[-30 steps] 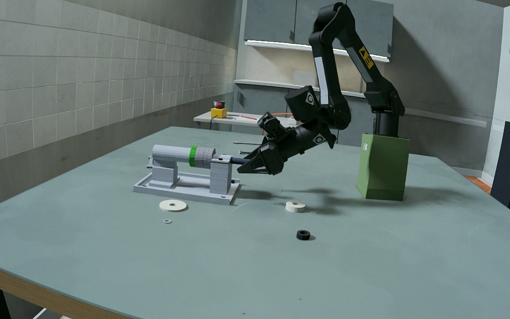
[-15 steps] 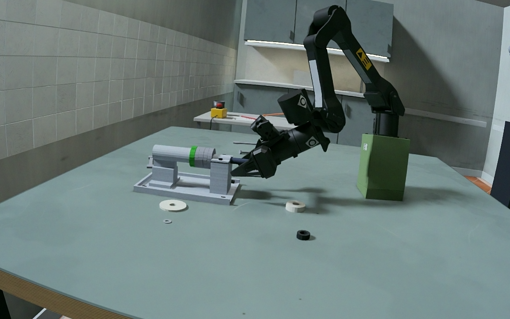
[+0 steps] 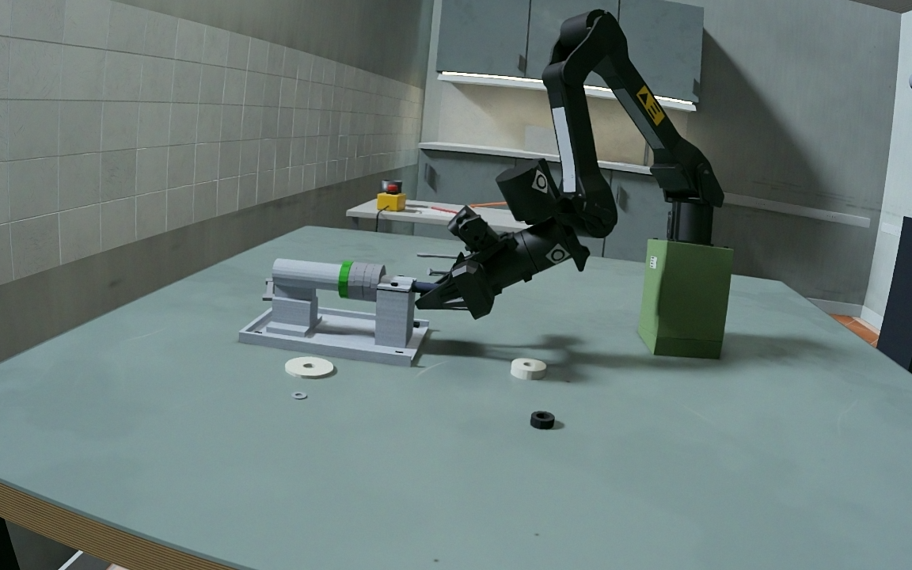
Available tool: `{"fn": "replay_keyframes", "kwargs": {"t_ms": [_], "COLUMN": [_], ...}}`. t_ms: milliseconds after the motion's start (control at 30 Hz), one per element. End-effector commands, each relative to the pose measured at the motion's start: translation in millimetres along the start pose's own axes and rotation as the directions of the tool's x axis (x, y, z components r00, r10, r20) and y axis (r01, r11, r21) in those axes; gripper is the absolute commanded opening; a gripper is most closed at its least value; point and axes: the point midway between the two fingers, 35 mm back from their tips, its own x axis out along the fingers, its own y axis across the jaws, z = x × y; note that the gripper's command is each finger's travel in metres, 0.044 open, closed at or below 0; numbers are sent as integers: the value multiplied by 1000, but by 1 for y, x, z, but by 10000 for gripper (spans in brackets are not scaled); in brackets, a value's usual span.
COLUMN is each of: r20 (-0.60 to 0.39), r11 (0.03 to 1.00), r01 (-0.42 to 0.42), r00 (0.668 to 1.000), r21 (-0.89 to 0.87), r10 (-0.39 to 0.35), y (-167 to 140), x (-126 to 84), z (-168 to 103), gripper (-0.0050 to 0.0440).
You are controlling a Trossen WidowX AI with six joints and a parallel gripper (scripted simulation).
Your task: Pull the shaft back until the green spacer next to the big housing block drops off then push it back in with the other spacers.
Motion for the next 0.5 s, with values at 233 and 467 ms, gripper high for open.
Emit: {"fn": "replay_keyframes", "kwargs": {"t_ms": [233, 467], "r20": [22, 22], "r11": [1000, 1000], "r01": [-5, -5], "r00": [1000, 1000], "r21": [10, 10], "r10": [5, 5], "y": [3, 3], "x": [-1, -1], "z": [9, 9], "gripper": [81, 35]}}
